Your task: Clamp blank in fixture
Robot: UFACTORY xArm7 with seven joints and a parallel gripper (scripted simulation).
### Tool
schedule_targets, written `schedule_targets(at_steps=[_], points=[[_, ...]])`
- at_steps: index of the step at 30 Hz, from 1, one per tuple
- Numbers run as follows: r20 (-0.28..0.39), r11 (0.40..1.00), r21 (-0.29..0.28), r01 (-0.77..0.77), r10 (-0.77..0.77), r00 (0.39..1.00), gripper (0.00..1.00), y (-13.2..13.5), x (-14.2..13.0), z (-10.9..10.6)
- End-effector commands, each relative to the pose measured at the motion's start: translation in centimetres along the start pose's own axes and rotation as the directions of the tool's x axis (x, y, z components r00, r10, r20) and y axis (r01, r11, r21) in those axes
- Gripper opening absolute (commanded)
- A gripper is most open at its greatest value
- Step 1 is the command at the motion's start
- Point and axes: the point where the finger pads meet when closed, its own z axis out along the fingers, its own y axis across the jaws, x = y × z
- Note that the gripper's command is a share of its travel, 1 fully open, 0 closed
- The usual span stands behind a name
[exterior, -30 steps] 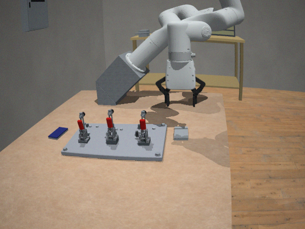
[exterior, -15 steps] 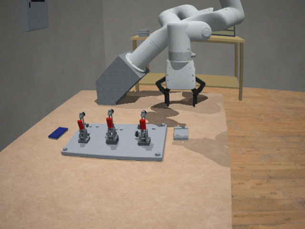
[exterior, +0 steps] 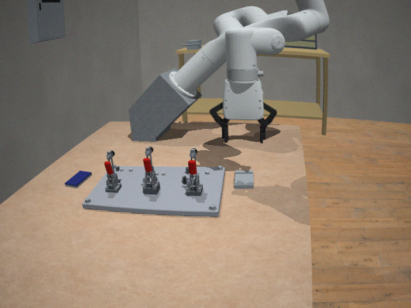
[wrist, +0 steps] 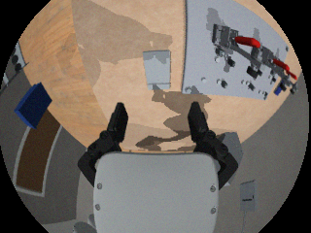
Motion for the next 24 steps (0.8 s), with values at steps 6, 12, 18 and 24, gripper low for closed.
schedule_targets(at_steps=[6,12,18,24], points=[[-0.004,1.0,0.0,-0.001,0.001,1.0,0.99,0.0,0.1,-2.3],[-0.004,1.0,0.0,-0.001,0.001,1.0,0.99,0.0,0.1,-6.0],[-0.004,1.0,0.0,-0.001,0.001,1.0,0.99,0.0,0.1,-8.8],[-0.004,1.0,0.0,-0.001,0.001,1.0,0.99,0.0,0.1,-9.2]])
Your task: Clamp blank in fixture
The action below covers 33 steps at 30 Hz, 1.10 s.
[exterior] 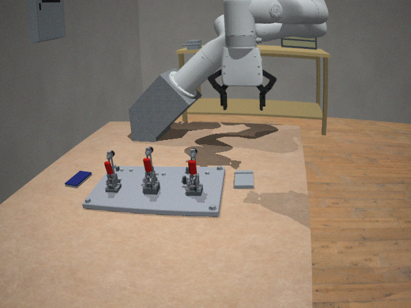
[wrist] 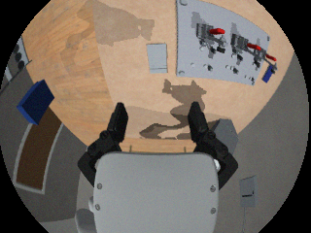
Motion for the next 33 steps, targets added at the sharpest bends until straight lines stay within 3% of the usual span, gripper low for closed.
schedule_targets(at_steps=[1,15,33], points=[[-0.001,1.0,0.001,-0.001,0.001,1.0,0.99,0.0,0.0,-0.5],[-0.001,1.0,0.001,-0.001,0.001,1.0,0.99,1.5,0.1,-0.5],[-0.001,1.0,0.001,-0.001,0.001,1.0,0.99,9.8,0.8,-0.5]])
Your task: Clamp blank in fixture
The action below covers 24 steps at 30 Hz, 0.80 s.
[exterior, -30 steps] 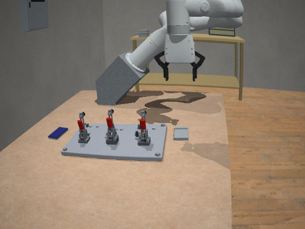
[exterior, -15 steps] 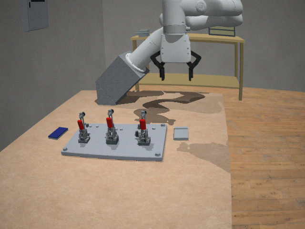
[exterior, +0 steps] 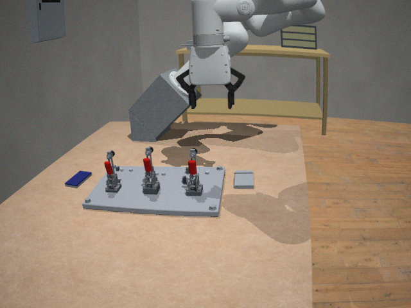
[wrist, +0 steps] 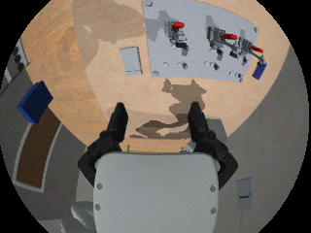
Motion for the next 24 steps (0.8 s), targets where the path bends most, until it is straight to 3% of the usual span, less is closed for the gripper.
schedule_targets(at_steps=[1,16,24], points=[[-0.004,1.0,0.0,0.001,-0.001,1.0,0.99,2.7,0.3,-0.1],[-0.004,1.0,0.0,0.001,-0.001,1.0,0.99,9.6,0.9,-0.1],[-0.004,1.0,0.0,0.001,-0.001,1.0,0.99,16.0,1.4,-0.1]])
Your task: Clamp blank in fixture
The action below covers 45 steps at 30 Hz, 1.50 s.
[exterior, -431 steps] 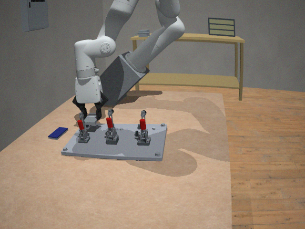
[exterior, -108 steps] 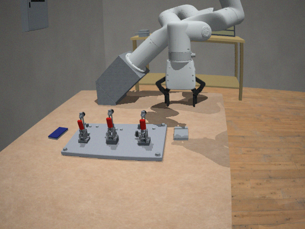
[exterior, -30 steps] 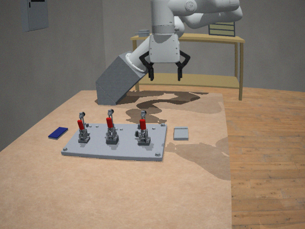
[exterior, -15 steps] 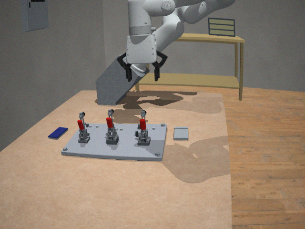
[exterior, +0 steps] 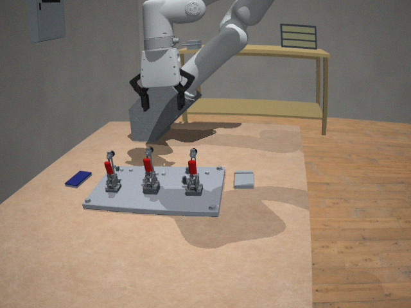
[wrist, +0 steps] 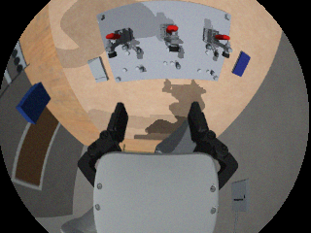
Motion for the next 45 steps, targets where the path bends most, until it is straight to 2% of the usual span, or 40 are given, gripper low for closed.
schedule_targets(at_steps=[1,2,3,5,7,10,11,13,14,17,18,22,24,29,34,45], points=[[-0.004,1.0,-0.002,-0.003,0.003,1.0,0.99,4.8,0.4,0.0],[-0.004,1.0,-0.002,-0.003,0.003,1.0,0.99,6.0,0.4,-0.1],[-0.004,1.0,-0.002,-0.003,0.003,1.0,0.99,6.0,0.4,-0.1],[-0.004,1.0,-0.002,-0.003,0.003,1.0,0.99,8.4,0.6,-0.1],[-0.004,1.0,-0.002,-0.003,0.003,1.0,0.99,8.4,0.6,-0.1],[-0.004,1.0,-0.002,-0.003,0.003,1.0,0.99,12.7,1.0,-0.1],[-0.004,1.0,-0.002,-0.003,0.003,1.0,0.99,12.7,1.0,-0.1],[-0.004,1.0,-0.002,-0.003,0.003,1.0,0.99,15.3,1.2,-0.1],[-0.004,1.0,-0.002,-0.003,0.003,1.0,0.99,15.3,1.2,-0.1],[-0.004,1.0,-0.002,-0.003,0.003,1.0,0.99,18.7,1.4,-0.1],[-0.004,1.0,-0.002,-0.003,0.003,1.0,0.99,18.7,1.4,-0.1],[-0.004,1.0,-0.002,-0.003,0.003,1.0,0.99,22.3,1.7,-0.1],[-0.004,1.0,-0.002,-0.003,0.003,1.0,0.99,22.3,1.7,-0.1],[-0.004,1.0,-0.002,-0.003,0.003,1.0,0.99,25.5,1.9,-0.1],[-0.004,1.0,-0.002,-0.003,0.003,1.0,0.99,27.6,2.1,-0.1],[-0.004,1.0,-0.002,-0.003,0.003,1.0,0.99,29.2,2.2,-0.1]])
